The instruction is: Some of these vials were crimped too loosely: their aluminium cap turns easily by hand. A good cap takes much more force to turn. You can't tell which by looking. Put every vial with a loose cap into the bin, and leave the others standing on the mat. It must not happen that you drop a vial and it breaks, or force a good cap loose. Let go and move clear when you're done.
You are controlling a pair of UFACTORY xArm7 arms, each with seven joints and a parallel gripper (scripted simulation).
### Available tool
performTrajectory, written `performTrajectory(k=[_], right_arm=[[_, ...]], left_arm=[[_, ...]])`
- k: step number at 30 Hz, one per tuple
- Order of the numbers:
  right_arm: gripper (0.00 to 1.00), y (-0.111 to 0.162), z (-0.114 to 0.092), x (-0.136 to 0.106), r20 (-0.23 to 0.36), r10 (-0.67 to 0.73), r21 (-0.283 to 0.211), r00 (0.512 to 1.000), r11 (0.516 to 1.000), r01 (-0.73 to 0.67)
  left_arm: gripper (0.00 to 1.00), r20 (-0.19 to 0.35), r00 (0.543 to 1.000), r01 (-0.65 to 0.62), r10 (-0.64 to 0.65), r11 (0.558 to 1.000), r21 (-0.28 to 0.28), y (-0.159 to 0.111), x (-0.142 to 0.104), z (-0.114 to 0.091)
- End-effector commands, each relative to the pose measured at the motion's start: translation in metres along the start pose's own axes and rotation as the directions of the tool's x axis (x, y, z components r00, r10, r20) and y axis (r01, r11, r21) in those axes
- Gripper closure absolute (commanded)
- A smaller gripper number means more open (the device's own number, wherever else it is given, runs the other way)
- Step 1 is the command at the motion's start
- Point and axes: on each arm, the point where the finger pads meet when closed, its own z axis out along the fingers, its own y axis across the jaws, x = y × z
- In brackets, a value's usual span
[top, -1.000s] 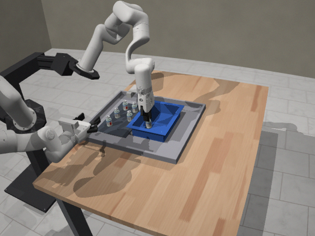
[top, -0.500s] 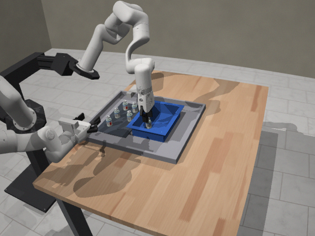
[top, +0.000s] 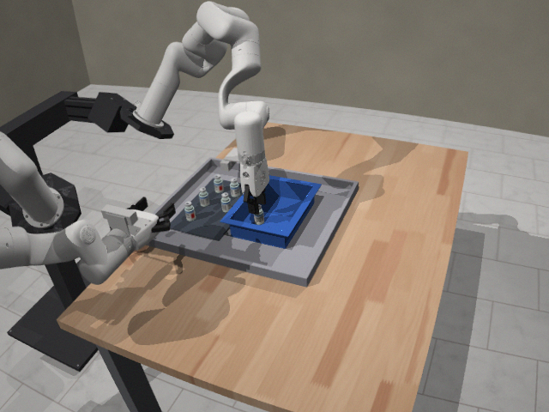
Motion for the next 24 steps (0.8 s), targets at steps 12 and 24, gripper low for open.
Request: performTrajectory(k=[12, 24], right_arm=[[0.0, 0.0, 0.0, 0.001, -0.001, -0.002, 0.002, 1.0, 1.0, 0.002], [0.0, 0.0, 0.0, 0.001, -0.001, -0.002, 0.002, 1.0, 1.0, 0.002]], left_arm=[[0.5, 0.004, 1.0, 0.0, 0.0, 1.0, 0.005, -0.002, -0.001, -0.043], [0.5, 0.004, 1.0, 0.0, 0.0, 1.0, 0.006, -0.002, -0.002, -0.068]])
